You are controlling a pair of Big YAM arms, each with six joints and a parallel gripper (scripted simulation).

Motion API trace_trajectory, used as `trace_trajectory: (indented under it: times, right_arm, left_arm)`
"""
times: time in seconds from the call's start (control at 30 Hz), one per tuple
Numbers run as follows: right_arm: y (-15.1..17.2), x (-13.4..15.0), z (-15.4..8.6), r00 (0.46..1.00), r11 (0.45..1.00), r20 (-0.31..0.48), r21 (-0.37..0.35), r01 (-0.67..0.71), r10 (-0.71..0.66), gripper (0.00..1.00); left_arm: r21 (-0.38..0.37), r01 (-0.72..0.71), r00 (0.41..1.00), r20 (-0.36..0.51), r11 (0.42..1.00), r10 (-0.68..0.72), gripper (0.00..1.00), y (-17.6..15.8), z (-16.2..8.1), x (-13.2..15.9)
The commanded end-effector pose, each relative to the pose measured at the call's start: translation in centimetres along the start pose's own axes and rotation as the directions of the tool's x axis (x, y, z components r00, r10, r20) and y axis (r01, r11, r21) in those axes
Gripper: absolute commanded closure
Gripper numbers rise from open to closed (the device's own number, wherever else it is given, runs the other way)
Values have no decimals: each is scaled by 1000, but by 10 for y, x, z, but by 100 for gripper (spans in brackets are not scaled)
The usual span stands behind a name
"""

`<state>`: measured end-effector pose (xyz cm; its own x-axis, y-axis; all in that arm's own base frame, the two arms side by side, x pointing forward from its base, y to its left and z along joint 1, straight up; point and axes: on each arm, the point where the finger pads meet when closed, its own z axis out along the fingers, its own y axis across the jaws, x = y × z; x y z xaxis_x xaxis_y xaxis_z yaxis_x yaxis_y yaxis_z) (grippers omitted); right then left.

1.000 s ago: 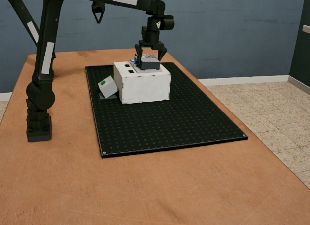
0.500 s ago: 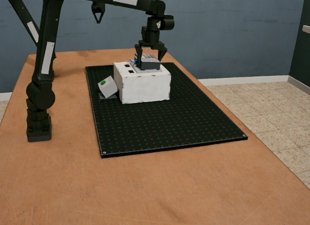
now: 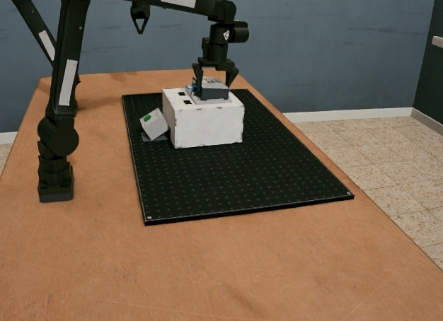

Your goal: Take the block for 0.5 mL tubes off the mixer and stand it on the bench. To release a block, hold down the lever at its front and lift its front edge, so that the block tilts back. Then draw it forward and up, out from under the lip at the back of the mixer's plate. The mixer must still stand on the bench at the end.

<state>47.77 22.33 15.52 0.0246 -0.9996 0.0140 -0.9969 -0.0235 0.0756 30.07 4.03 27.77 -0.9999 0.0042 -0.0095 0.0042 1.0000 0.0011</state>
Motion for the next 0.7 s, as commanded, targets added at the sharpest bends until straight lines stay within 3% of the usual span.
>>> trace_trajectory:
  times: [0.0, 0.4, 0.67]
  right_arm:
    - [15, -7, -19, 999, 1000, 18, 14, 27, -27, 100]
    - [26, -7, -21, 1000, 1000, 5, -16, 18, -18, 100]
    - [22, -10, -30, 999, 999, 13, 0, 35, -35, 100]
  left_arm:
    - [0, 14, 1000, 2, 1000, -14, 100, 4, -6, -3]
    - [-6, 13, 999, 44, 1000, -13, 100, 5, -22, -11]
    - [-8, 13, 999, 51, 1000, -12, 100, 5, -25, -12]
